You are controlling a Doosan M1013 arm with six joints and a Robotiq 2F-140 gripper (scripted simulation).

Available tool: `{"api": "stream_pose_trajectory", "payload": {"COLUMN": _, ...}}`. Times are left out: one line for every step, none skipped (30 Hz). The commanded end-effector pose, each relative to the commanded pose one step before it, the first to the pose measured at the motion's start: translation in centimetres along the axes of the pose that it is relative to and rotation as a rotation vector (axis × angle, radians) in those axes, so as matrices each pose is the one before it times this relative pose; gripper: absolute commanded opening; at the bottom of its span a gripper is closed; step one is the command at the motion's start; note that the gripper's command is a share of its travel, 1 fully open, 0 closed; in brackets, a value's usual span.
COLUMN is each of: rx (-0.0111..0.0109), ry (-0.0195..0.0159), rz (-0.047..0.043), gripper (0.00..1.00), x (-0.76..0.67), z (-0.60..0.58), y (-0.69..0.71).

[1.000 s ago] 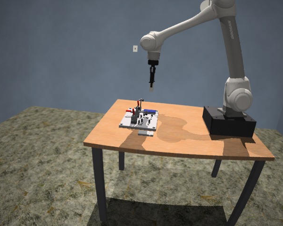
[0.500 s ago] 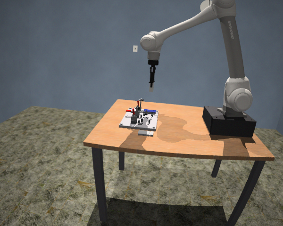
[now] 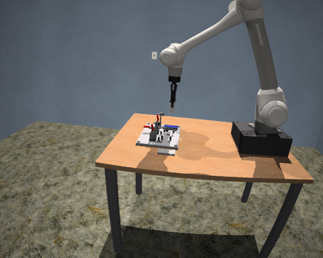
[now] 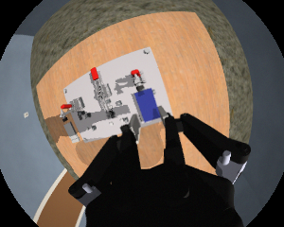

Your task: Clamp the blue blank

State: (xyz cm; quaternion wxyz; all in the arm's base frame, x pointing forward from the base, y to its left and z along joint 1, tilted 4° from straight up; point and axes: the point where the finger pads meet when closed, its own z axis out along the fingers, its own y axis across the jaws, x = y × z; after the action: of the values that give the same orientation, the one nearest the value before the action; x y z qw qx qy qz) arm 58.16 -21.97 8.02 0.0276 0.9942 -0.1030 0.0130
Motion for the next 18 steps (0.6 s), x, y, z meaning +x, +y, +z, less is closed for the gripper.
{"api": "stream_pose_trajectory", "payload": {"rx": 0.00010, "ry": 0.00043, "rz": 0.00003, "gripper": 0.28, "x": 0.035, "z": 0.844, "y": 0.002}}
{"api": "stream_pose_trajectory", "payload": {"rx": 0.00000, "ry": 0.00000, "rz": 0.00000, "gripper": 0.28, "x": 0.000, "z": 0.092, "y": 0.000}}
{"api": "stream_pose_trajectory", "payload": {"rx": 0.00000, "ry": 0.00000, "rz": 0.00000, "gripper": 0.28, "x": 0.000, "z": 0.015, "y": 0.000}}
{"api": "stream_pose_trajectory", "payload": {"rx": 0.00000, "ry": 0.00000, "rz": 0.00000, "gripper": 0.28, "x": 0.008, "z": 0.000, "y": 0.000}}
{"api": "stream_pose_trajectory", "payload": {"rx": 0.00000, "ry": 0.00000, "rz": 0.00000, "gripper": 0.28, "x": 0.052, "z": 0.000, "y": 0.000}}
{"api": "stream_pose_trajectory", "payload": {"rx": 0.00000, "ry": 0.00000, "rz": 0.00000, "gripper": 0.28, "x": 0.127, "z": 0.000, "y": 0.000}}
{"api": "stream_pose_trajectory", "payload": {"rx": 0.00000, "ry": 0.00000, "rz": 0.00000, "gripper": 0.28, "x": 0.223, "z": 0.001, "y": 0.000}}
{"api": "stream_pose_trajectory", "payload": {"rx": 0.00000, "ry": 0.00000, "rz": 0.00000, "gripper": 0.28, "x": 0.000, "z": 0.000, "y": 0.000}}
{"api": "stream_pose_trajectory", "payload": {"rx": 0.00000, "ry": 0.00000, "rz": 0.00000, "gripper": 0.28, "x": 0.000, "z": 0.000, "y": 0.000}}
{"api": "stream_pose_trajectory", "payload": {"rx": 0.00000, "ry": 0.00000, "rz": 0.00000, "gripper": 0.28, "x": 0.330, "z": 0.000, "y": 0.000}}
{"api": "stream_pose_trajectory", "payload": {"rx": 0.00000, "ry": 0.00000, "rz": 0.00000, "gripper": 0.28, "x": 0.439, "z": 0.000, "y": 0.000}}
{"api": "stream_pose_trajectory", "payload": {"rx": 0.00000, "ry": 0.00000, "rz": 0.00000, "gripper": 0.28, "x": 0.541, "z": 0.000, "y": 0.000}}
{"api": "stream_pose_trajectory", "payload": {"rx": 0.00000, "ry": 0.00000, "rz": 0.00000, "gripper": 0.28, "x": 0.631, "z": 0.000, "y": 0.000}}
{"api": "stream_pose_trajectory", "payload": {"rx": 0.00000, "ry": 0.00000, "rz": 0.00000, "gripper": 0.28, "x": 0.699, "z": 0.000, "y": 0.000}}
{"api": "stream_pose_trajectory", "payload": {"rx": 0.00000, "ry": 0.00000, "rz": 0.00000, "gripper": 0.28, "x": 0.744, "z": 0.000, "y": 0.000}}
{"api": "stream_pose_trajectory", "payload": {"rx": 0.00000, "ry": 0.00000, "rz": 0.00000, "gripper": 0.28, "x": 0.764, "z": 0.000, "y": 0.000}}
{"api": "stream_pose_trajectory", "payload": {"rx": 0.00000, "ry": 0.00000, "rz": 0.00000, "gripper": 0.28, "x": 0.759, "z": 0.000, "y": 0.000}}
{"api": "stream_pose_trajectory", "payload": {"rx": 0.00000, "ry": 0.00000, "rz": 0.00000, "gripper": 0.28, "x": 0.729, "z": 0.000, "y": 0.000}}
